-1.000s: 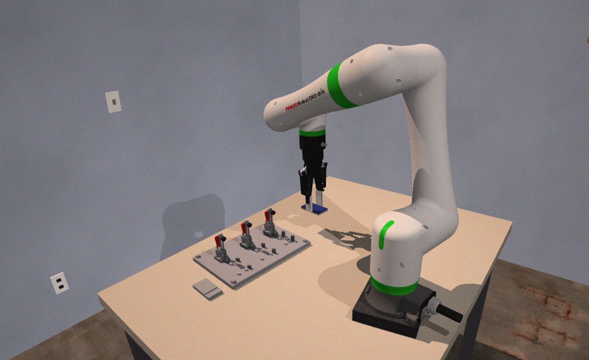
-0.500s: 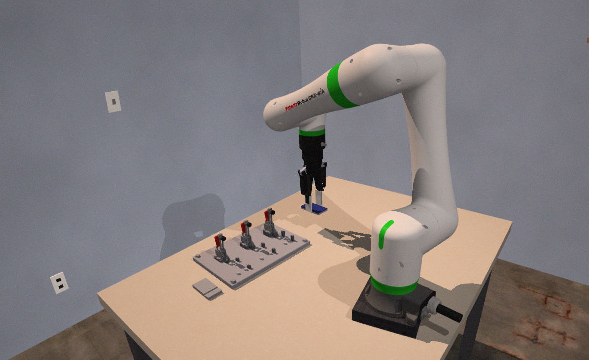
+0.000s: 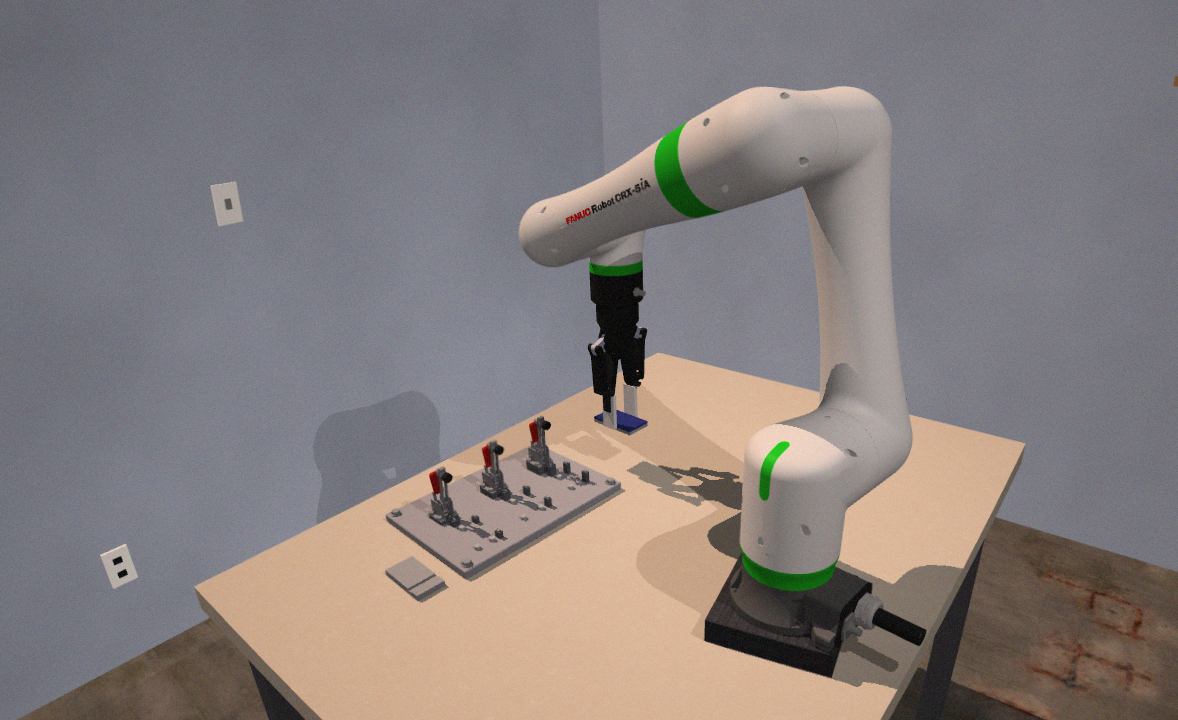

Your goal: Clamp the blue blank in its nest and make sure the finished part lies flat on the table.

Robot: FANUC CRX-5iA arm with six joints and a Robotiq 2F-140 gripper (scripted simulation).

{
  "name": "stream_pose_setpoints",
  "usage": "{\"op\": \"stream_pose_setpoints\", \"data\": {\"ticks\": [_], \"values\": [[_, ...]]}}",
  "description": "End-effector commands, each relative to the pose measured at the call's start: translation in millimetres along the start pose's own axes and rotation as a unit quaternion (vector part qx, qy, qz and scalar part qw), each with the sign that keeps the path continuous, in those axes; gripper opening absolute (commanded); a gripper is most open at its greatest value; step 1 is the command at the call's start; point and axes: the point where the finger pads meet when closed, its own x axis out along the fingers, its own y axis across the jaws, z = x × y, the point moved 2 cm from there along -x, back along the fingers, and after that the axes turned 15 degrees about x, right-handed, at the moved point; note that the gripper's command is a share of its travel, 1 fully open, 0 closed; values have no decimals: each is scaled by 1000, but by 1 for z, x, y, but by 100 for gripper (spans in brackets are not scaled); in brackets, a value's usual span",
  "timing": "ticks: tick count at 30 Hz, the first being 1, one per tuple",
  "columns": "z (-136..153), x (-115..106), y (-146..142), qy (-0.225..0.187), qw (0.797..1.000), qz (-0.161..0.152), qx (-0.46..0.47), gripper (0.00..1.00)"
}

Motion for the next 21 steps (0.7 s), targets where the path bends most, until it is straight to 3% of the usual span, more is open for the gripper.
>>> {"op": "stream_pose_setpoints", "data": {"ticks": [1, 5, 7, 21], "values": [[5, 0, -19, 0, 1000, 0, 0, 0], [13, 1, -52, 0, 1000, 0, 0, 0], [13, 1, -52, 0, 1000, 0, 0, 0], [52, 5, -198, 0, 1000, 0, 0, 0]]}}
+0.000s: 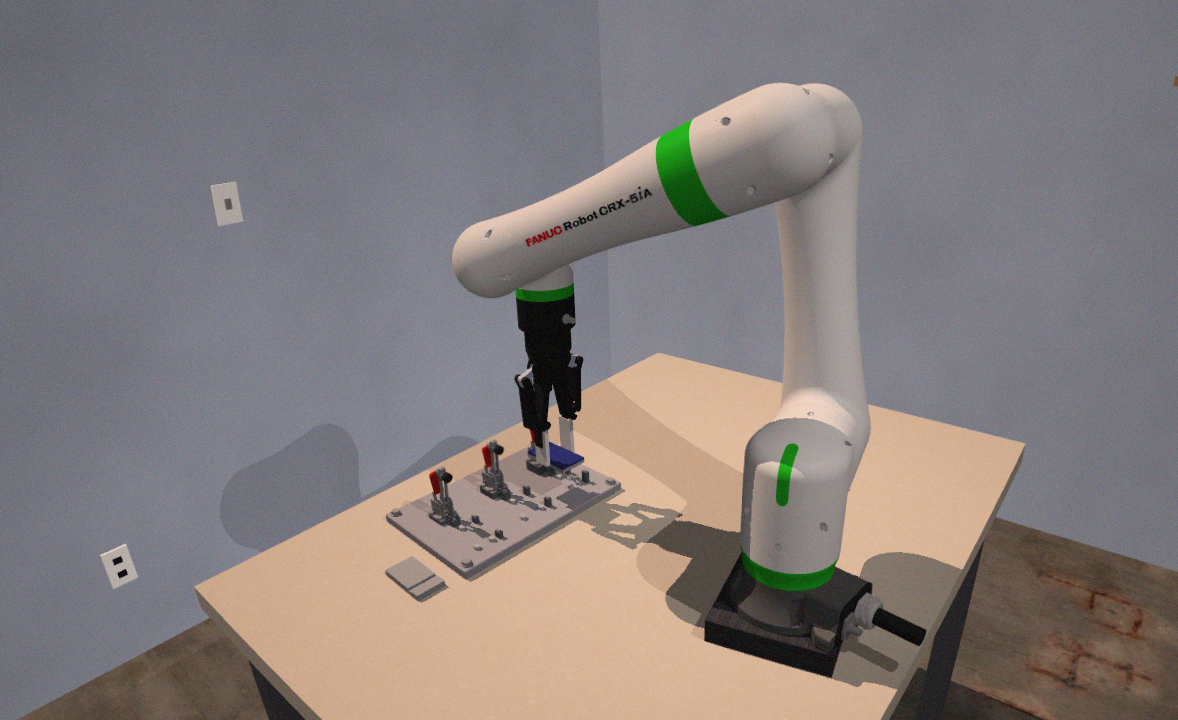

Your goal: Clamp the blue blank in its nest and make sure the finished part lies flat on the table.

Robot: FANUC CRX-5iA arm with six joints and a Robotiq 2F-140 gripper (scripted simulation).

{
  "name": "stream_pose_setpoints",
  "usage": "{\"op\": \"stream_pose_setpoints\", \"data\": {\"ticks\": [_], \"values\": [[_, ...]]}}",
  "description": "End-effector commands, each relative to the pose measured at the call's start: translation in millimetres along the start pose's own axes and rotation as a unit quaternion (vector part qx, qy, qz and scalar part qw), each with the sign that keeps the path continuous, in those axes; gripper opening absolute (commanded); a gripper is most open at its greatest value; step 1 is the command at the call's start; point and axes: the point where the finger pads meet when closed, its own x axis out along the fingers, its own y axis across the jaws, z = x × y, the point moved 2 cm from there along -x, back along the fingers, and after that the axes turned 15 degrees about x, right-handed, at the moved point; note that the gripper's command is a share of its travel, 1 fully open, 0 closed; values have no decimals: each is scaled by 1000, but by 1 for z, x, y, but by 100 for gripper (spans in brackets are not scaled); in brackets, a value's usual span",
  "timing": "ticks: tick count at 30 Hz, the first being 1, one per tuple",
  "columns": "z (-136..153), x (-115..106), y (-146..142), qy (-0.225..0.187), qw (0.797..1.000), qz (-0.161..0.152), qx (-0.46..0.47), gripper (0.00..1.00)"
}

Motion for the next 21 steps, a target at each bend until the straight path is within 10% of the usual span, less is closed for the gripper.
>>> {"op": "stream_pose_setpoints", "data": {"ticks": [1, 21], "values": [[11, 1, -49, 2, 1000, 2, 2, 0], [44, 5, -175, 2, 1000, 2, 2, 0]]}}
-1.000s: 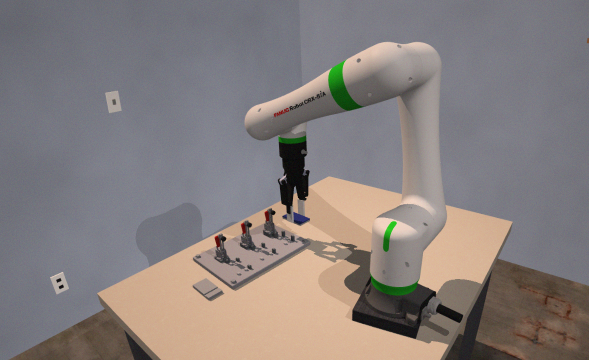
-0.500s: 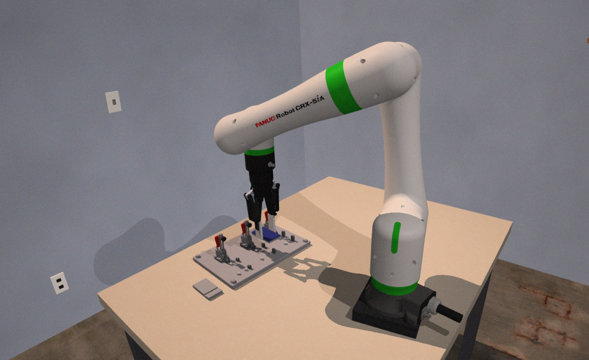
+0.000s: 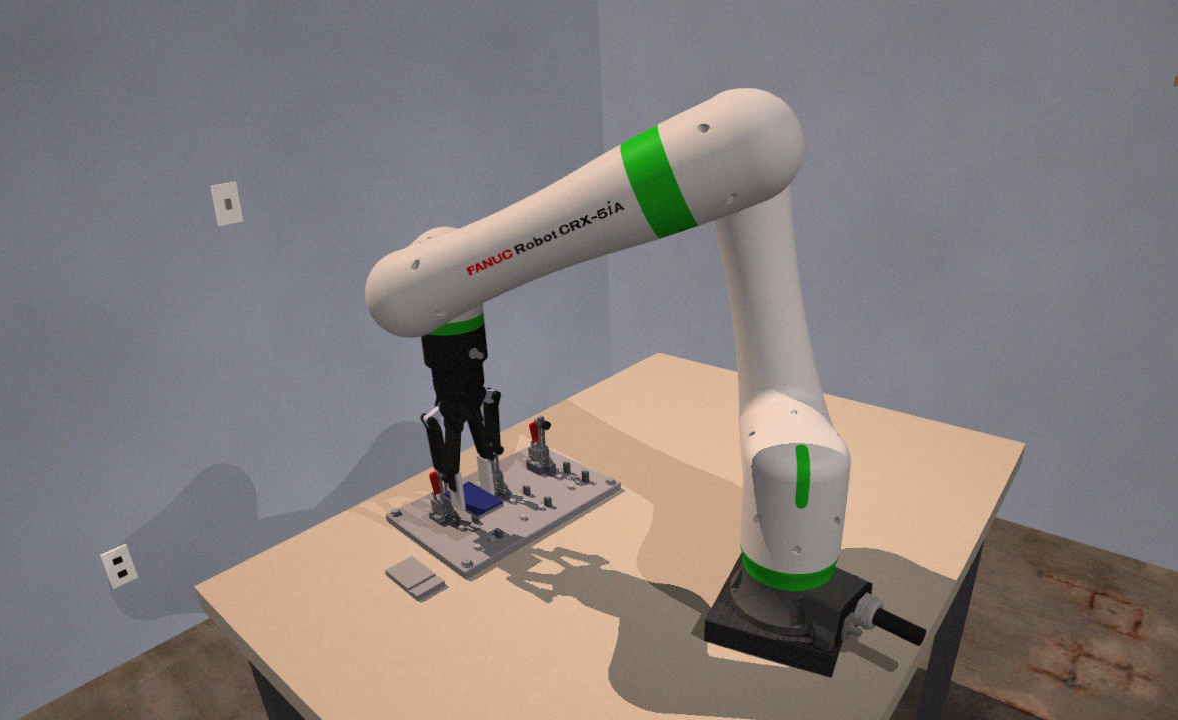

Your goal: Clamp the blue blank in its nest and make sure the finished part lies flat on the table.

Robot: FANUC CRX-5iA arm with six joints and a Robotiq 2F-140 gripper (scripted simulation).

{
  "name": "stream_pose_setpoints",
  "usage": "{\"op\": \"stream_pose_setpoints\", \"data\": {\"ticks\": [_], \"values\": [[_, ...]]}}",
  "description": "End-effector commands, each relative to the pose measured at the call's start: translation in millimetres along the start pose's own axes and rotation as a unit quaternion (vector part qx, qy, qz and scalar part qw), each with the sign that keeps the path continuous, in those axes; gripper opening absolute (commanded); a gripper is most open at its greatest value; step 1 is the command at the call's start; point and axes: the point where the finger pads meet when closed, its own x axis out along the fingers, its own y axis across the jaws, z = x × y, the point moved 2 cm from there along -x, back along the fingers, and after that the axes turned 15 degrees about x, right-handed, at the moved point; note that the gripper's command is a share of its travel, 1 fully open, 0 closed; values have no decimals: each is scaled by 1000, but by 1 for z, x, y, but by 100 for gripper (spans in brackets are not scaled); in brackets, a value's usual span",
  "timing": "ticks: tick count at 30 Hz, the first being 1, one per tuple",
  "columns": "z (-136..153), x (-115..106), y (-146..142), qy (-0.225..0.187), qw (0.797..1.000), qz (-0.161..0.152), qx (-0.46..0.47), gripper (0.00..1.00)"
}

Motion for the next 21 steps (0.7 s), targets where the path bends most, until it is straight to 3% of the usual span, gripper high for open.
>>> {"op": "stream_pose_setpoints", "data": {"ticks": [1, 21], "values": [[1, 0, -6, 0, 1000, 0, 0, 0], [2, 0, -9, 0, 1000, 0, 0, 0]]}}
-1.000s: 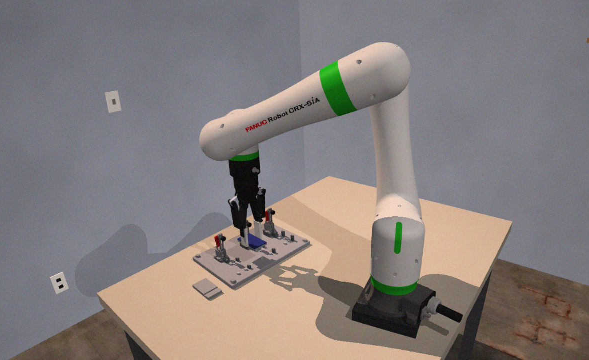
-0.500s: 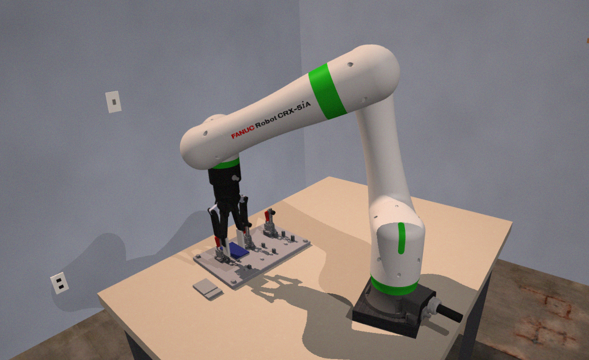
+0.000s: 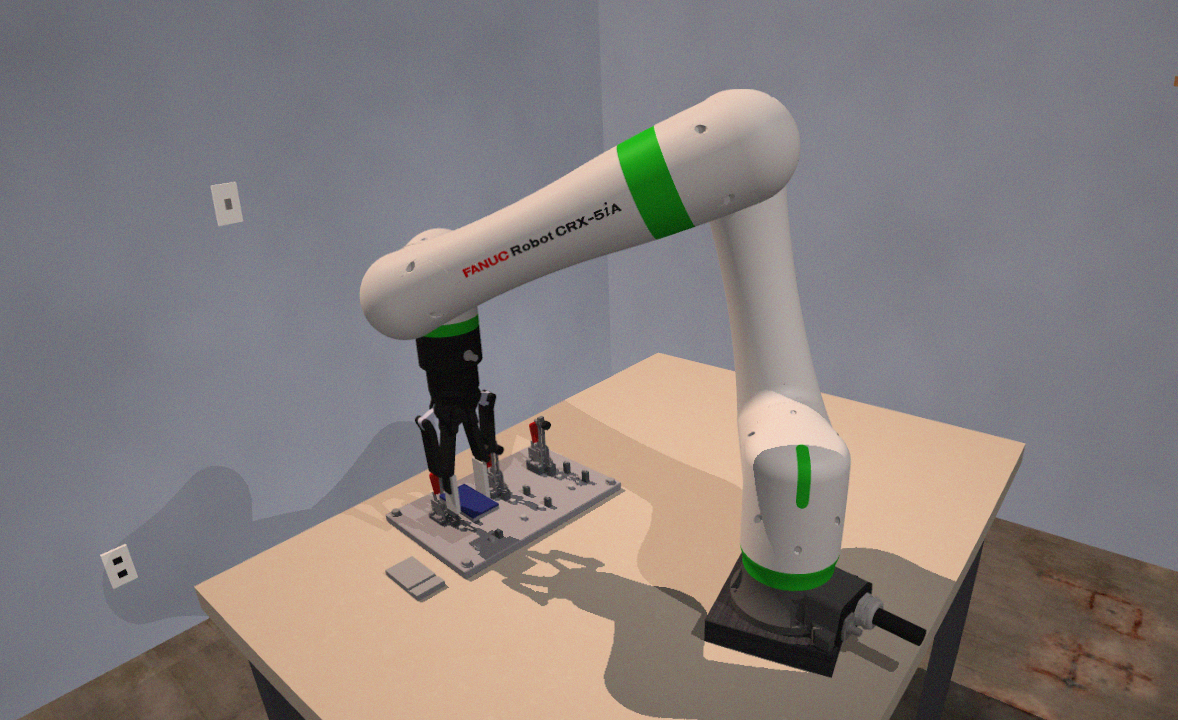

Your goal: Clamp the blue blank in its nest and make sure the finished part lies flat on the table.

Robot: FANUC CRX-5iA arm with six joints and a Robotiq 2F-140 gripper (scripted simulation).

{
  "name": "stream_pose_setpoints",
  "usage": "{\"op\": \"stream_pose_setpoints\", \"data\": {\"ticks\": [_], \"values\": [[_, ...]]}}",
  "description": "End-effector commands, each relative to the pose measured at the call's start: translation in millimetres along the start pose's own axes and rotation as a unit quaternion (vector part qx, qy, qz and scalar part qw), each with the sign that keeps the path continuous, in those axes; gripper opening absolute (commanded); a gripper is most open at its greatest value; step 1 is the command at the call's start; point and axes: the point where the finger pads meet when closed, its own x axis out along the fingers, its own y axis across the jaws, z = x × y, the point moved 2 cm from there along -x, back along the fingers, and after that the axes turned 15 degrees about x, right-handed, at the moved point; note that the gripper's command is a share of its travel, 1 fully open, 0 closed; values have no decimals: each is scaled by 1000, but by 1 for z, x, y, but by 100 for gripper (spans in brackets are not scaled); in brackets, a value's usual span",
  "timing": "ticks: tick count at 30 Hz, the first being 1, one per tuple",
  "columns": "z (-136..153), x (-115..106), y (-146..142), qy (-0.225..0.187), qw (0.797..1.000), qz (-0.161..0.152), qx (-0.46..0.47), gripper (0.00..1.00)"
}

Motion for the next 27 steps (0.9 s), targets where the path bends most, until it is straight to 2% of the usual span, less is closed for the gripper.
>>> {"op": "stream_pose_setpoints", "data": {"ticks": [1, 13, 27], "values": [[0, 0, 0, 0, 1000, 0, 0, 0], [0, 2, 0, 0, 1000, 0, 0, 0], [-2, 26, -1, 0, 1000, 0, 0, 0]]}}
